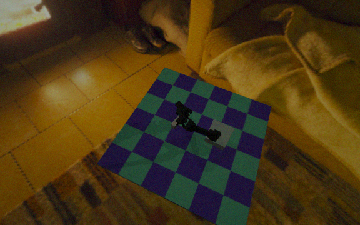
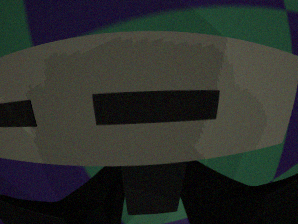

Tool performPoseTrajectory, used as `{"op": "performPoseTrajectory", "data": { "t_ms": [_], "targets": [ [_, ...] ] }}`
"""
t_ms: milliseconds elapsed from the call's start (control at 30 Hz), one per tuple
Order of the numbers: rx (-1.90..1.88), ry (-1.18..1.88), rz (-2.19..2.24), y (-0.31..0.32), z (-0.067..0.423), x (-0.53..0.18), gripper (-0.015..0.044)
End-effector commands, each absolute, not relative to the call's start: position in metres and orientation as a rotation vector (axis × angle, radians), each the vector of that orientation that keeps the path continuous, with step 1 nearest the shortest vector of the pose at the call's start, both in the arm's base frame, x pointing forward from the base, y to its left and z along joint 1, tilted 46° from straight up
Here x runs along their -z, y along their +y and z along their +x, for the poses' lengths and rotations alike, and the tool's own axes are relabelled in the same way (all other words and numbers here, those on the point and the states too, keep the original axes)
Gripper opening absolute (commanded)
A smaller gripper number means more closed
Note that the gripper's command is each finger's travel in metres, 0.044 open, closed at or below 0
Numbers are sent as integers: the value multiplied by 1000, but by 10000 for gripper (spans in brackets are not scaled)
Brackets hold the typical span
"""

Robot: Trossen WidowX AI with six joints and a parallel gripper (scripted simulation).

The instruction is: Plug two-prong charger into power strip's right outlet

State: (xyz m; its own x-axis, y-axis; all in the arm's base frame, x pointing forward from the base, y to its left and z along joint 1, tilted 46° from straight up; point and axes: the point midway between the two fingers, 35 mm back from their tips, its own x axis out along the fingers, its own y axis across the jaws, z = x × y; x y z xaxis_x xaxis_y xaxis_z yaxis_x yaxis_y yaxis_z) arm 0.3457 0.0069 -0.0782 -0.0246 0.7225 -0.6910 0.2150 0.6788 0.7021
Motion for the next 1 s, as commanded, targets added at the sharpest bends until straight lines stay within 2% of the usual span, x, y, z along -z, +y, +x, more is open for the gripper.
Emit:
{"op": "performPoseTrajectory", "data": {
  "t_ms": [0, 967],
  "targets": [
    [-481, 1560, 778, 6, 351, 79, 0],
    [-483, 1572, 784, 7, 346, 78, 0]
  ]
}}
